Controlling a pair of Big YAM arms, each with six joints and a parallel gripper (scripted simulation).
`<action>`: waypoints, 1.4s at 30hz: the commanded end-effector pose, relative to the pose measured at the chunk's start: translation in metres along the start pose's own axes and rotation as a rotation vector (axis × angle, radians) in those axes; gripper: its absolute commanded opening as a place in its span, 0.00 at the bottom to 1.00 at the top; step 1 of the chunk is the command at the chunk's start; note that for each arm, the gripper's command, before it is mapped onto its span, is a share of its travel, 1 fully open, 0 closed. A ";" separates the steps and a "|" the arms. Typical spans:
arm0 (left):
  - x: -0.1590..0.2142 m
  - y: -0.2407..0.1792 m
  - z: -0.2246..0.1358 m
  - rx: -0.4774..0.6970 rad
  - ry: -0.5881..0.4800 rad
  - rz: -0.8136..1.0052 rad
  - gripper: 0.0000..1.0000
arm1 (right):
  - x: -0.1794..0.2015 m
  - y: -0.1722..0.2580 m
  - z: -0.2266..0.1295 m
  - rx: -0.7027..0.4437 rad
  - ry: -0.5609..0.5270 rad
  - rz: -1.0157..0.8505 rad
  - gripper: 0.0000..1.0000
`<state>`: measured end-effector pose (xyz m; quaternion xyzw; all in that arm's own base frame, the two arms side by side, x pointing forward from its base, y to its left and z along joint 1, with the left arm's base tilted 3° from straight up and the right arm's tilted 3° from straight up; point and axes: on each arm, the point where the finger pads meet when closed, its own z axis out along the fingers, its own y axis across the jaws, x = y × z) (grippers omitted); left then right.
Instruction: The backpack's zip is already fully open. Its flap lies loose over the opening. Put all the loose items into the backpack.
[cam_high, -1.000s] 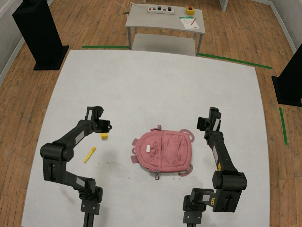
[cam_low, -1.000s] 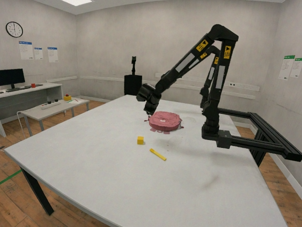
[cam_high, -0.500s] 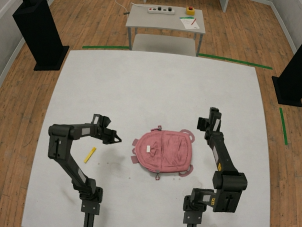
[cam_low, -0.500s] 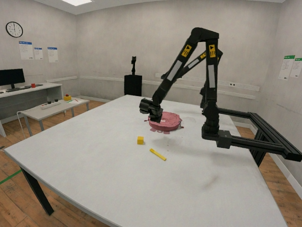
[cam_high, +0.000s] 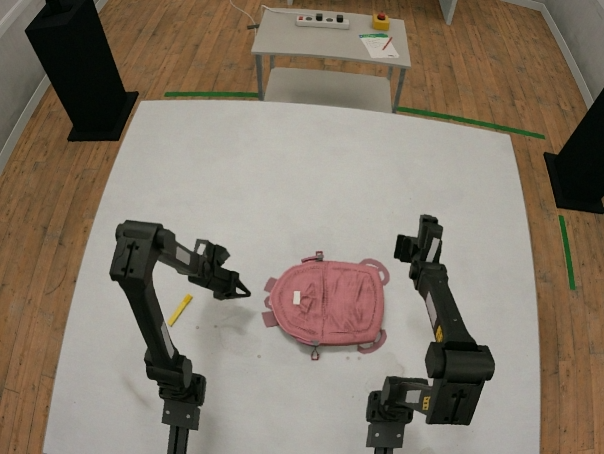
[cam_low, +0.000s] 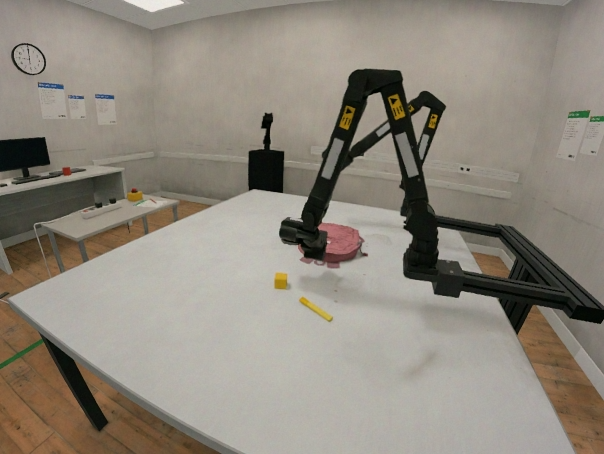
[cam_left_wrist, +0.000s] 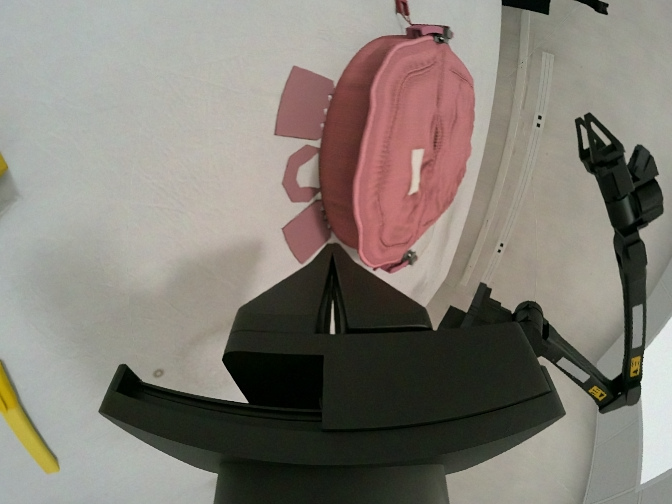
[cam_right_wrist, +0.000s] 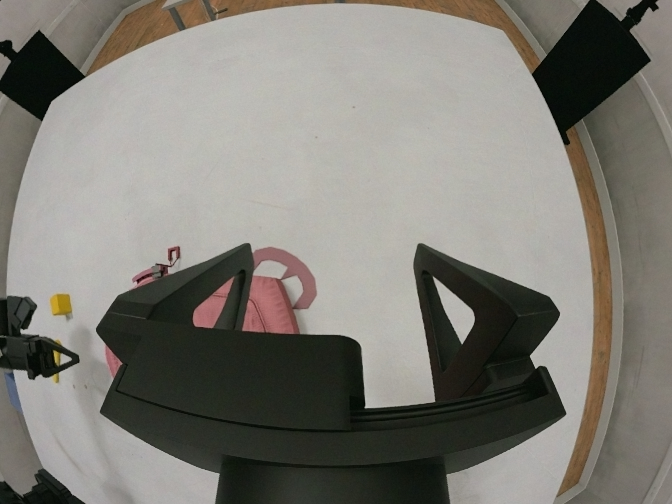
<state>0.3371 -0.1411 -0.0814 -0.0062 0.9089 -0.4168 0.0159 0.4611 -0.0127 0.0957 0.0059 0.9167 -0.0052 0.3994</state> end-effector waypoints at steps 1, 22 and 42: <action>-0.021 0.007 0.008 0.010 -0.034 0.047 0.00 | -0.026 0.001 -0.003 -0.001 -0.050 -0.003 0.90; -0.019 -0.008 0.057 0.007 -0.023 0.037 0.00 | -0.026 0.001 -0.003 -0.001 -0.050 -0.003 0.90; -0.008 -0.005 0.059 0.004 -0.008 0.021 0.00 | -0.026 0.001 -0.003 -0.001 -0.050 -0.003 0.90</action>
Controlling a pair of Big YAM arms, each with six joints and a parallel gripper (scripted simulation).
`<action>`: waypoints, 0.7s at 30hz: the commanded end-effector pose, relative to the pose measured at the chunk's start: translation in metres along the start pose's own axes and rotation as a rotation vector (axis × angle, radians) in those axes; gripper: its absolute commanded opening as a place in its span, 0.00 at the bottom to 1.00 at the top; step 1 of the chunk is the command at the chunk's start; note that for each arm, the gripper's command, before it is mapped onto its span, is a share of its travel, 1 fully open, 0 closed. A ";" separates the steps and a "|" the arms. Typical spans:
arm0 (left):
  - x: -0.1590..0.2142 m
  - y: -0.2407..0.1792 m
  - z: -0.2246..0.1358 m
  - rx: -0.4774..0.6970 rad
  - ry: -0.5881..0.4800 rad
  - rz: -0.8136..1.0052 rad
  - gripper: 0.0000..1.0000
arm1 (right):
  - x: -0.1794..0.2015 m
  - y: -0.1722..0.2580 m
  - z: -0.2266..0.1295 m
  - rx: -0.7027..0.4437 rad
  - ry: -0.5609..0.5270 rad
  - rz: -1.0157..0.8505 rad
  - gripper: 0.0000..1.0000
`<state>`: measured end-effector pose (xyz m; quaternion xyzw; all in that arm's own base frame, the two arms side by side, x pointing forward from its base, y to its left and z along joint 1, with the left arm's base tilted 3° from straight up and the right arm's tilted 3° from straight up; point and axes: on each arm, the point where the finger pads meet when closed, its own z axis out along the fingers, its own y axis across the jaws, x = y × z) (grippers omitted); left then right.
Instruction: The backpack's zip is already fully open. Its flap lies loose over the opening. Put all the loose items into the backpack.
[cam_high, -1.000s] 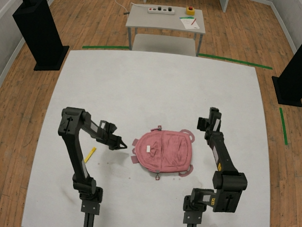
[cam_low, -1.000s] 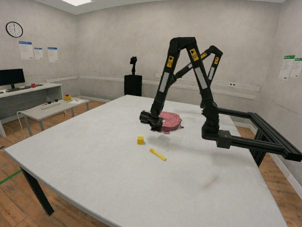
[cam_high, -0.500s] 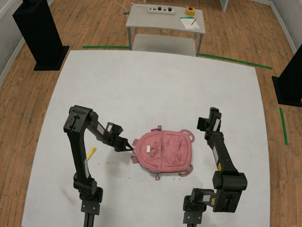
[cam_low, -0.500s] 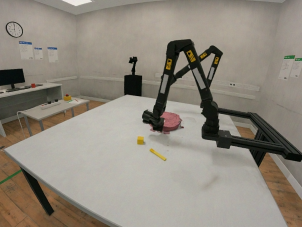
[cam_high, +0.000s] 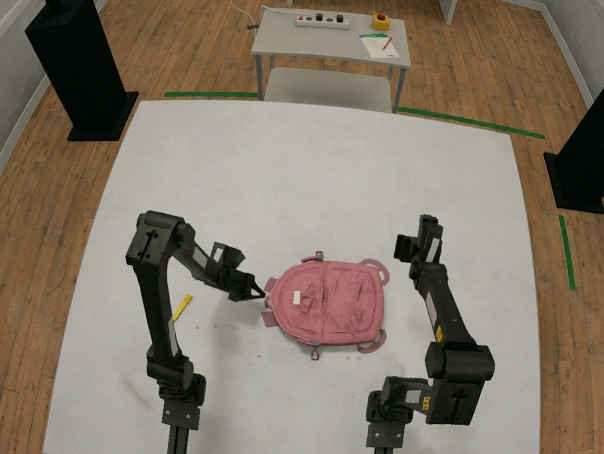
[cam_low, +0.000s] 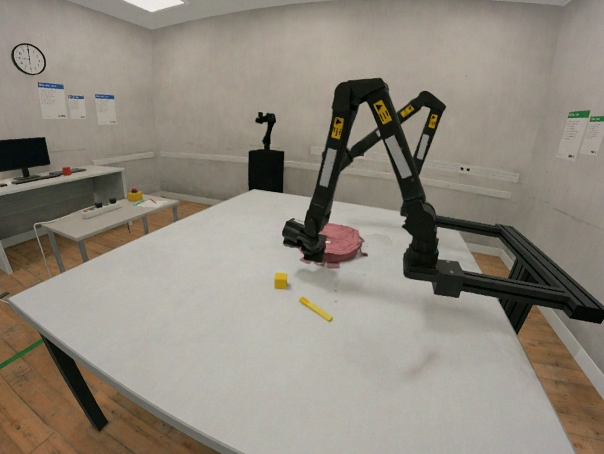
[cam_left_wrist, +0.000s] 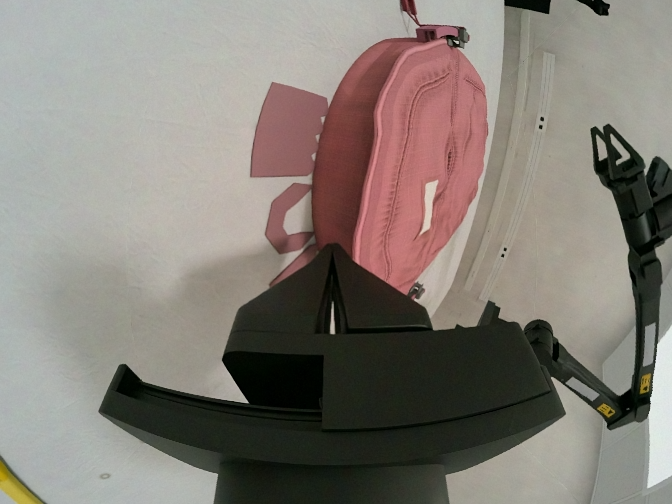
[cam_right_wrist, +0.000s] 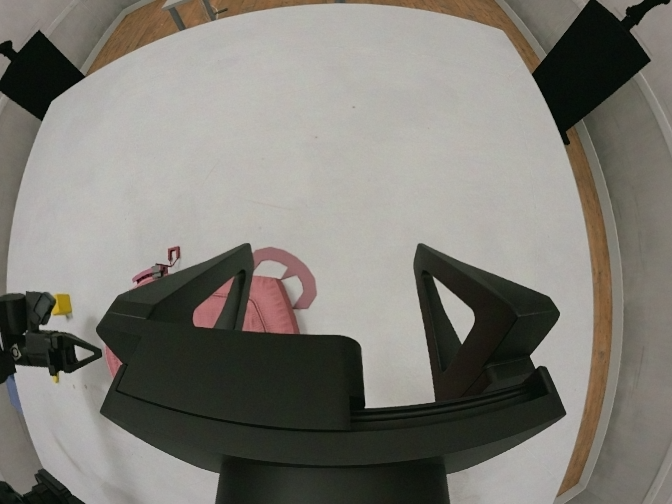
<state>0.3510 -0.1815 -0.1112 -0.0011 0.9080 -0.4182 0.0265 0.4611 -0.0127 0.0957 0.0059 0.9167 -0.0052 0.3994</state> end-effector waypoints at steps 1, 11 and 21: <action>0.002 -0.002 0.010 0.001 0.004 0.006 0.00 | -0.026 0.001 -0.003 -0.001 -0.050 -0.003 0.90; -0.010 -0.010 0.015 0.007 -0.014 0.027 0.00 | -0.026 0.001 -0.003 -0.001 -0.050 -0.003 0.90; -0.005 -0.009 0.027 0.004 -0.005 0.016 0.00 | -0.026 0.001 -0.003 -0.001 -0.050 -0.003 0.90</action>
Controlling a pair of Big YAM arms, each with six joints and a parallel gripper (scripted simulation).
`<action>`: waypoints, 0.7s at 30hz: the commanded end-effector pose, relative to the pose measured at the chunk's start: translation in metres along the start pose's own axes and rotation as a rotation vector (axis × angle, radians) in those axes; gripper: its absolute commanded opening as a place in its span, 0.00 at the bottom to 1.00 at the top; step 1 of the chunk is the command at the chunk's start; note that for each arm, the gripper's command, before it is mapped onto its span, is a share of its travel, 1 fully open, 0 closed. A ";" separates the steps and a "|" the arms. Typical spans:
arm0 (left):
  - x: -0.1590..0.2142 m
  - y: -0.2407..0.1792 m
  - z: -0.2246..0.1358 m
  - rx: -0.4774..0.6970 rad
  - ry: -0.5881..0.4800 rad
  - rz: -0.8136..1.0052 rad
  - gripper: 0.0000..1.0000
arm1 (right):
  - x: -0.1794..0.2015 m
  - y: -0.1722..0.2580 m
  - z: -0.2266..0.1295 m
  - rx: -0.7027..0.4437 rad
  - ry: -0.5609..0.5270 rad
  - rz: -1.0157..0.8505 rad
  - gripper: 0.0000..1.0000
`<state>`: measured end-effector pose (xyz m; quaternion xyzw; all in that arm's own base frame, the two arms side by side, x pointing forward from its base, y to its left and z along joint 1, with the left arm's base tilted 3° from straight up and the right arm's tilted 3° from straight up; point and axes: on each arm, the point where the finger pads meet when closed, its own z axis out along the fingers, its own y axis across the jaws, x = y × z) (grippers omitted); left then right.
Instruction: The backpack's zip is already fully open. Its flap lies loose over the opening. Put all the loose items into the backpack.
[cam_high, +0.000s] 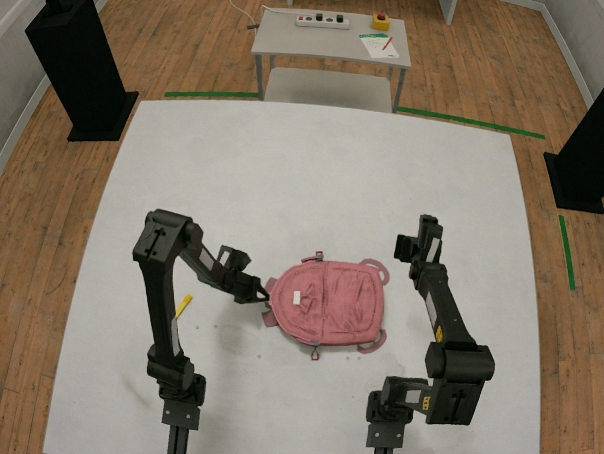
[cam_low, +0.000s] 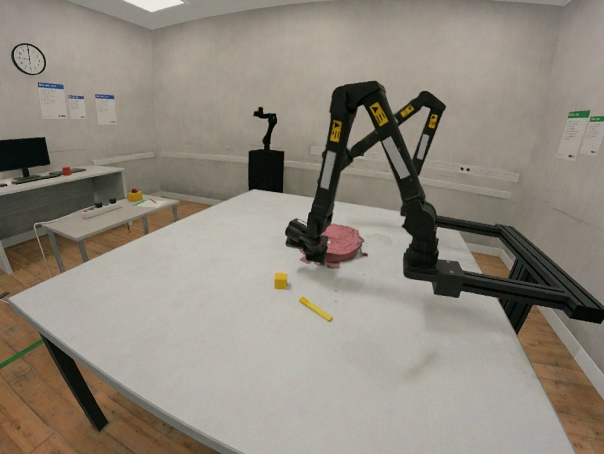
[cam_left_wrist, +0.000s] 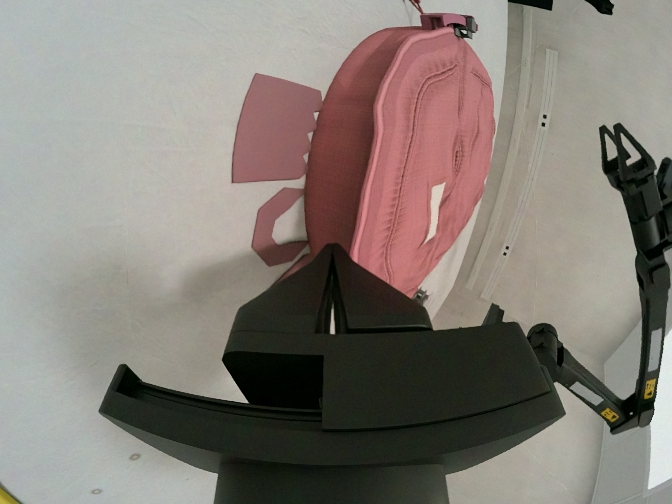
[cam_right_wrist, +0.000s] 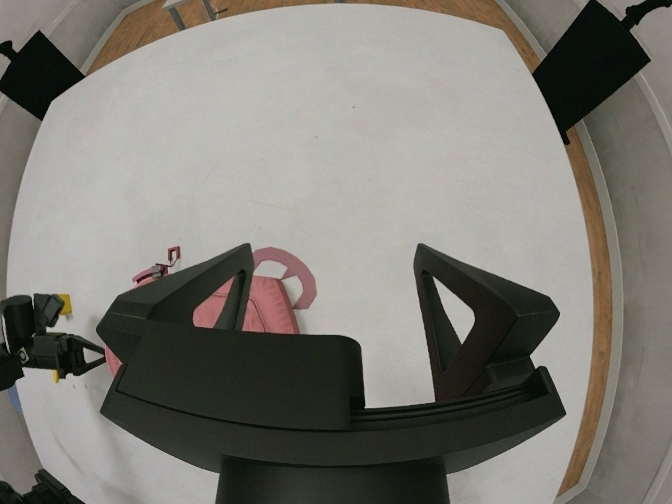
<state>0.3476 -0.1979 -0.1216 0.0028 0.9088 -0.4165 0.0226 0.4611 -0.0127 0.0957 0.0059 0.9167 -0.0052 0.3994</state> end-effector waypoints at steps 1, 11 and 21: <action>-0.010 -0.006 0.008 0.008 -0.015 0.012 0.00 | -0.026 0.001 -0.003 -0.001 -0.050 -0.003 0.90; -0.012 -0.009 0.017 0.009 -0.018 0.015 0.00 | -0.026 0.001 -0.003 -0.001 -0.050 -0.003 0.90; -0.021 -0.020 0.012 0.020 -0.044 0.035 0.00 | -0.026 0.001 -0.003 -0.001 -0.050 -0.003 0.90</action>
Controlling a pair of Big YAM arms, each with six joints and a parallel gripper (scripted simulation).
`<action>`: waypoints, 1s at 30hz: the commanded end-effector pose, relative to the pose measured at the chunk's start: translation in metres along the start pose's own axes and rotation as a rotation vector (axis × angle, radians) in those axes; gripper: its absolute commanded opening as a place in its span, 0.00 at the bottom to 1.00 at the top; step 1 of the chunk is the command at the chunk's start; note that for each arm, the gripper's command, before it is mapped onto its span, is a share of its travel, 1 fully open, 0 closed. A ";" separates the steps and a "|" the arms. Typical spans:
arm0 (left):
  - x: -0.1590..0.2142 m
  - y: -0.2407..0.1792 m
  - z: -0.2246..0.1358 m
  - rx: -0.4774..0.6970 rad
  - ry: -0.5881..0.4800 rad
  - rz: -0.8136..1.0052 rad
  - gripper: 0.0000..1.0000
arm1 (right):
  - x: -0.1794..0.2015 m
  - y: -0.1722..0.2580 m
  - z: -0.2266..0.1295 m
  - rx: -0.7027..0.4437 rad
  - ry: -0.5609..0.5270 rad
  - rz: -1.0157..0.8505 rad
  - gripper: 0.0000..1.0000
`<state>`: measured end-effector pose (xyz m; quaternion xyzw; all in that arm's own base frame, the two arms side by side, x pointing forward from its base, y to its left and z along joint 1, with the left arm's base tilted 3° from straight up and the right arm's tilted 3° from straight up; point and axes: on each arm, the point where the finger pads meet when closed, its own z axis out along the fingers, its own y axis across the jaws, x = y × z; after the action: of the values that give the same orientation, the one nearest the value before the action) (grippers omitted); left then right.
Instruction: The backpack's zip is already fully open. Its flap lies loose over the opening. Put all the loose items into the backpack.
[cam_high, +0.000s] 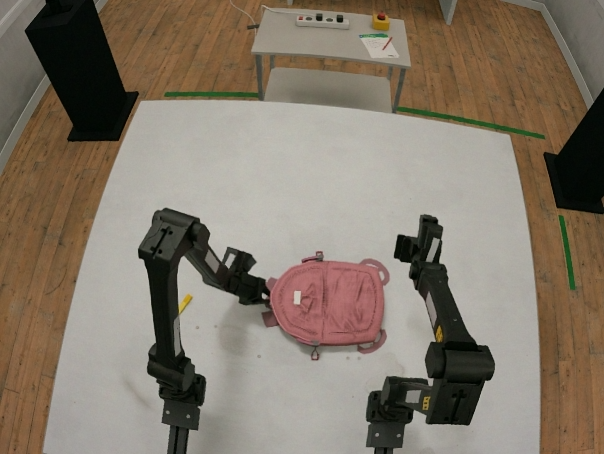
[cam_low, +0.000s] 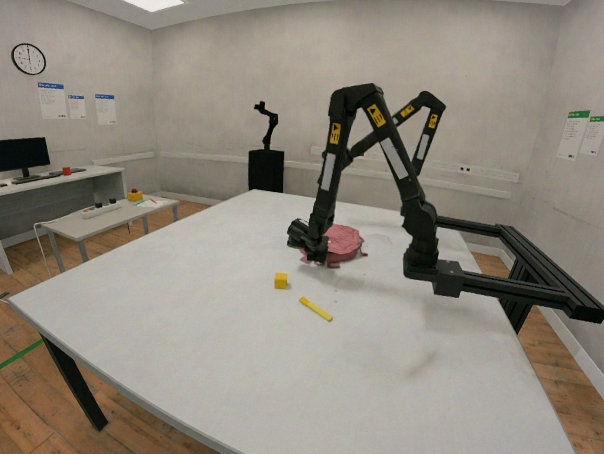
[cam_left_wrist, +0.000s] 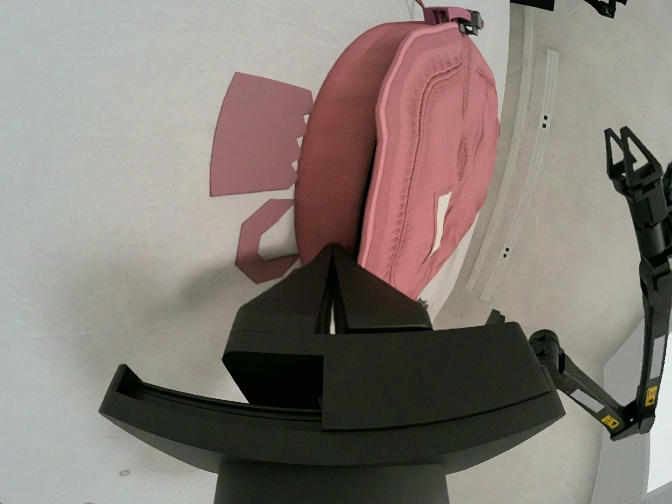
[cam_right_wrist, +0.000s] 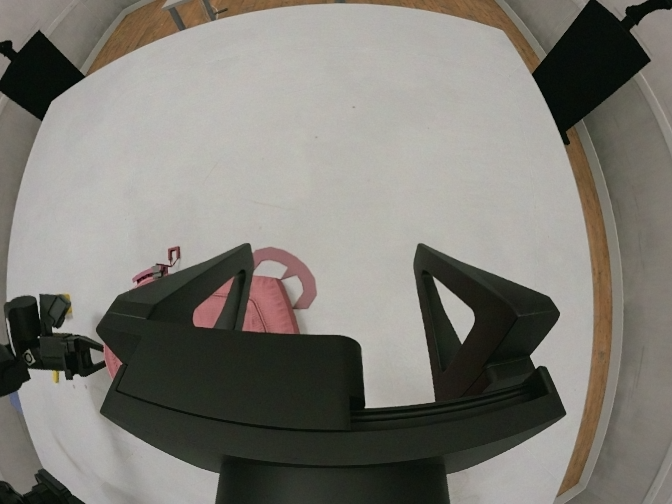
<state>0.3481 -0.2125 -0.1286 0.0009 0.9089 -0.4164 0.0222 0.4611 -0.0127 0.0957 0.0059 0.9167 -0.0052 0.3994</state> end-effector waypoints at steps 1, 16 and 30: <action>-0.022 -0.015 -0.005 0.021 -0.047 0.036 0.00 | -0.026 0.001 -0.003 -0.001 -0.050 -0.003 0.90; -0.011 -0.019 -0.011 0.012 -0.024 0.012 0.00 | -0.026 0.001 -0.003 -0.001 -0.050 -0.003 0.90; -0.013 -0.027 -0.018 0.013 -0.028 0.019 0.00 | -0.026 0.001 -0.003 -0.001 -0.050 -0.003 0.90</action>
<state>0.3503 -0.2131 -0.1086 0.0004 0.9078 -0.4184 0.0282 0.4611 -0.0127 0.0957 0.0059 0.9167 -0.0052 0.3994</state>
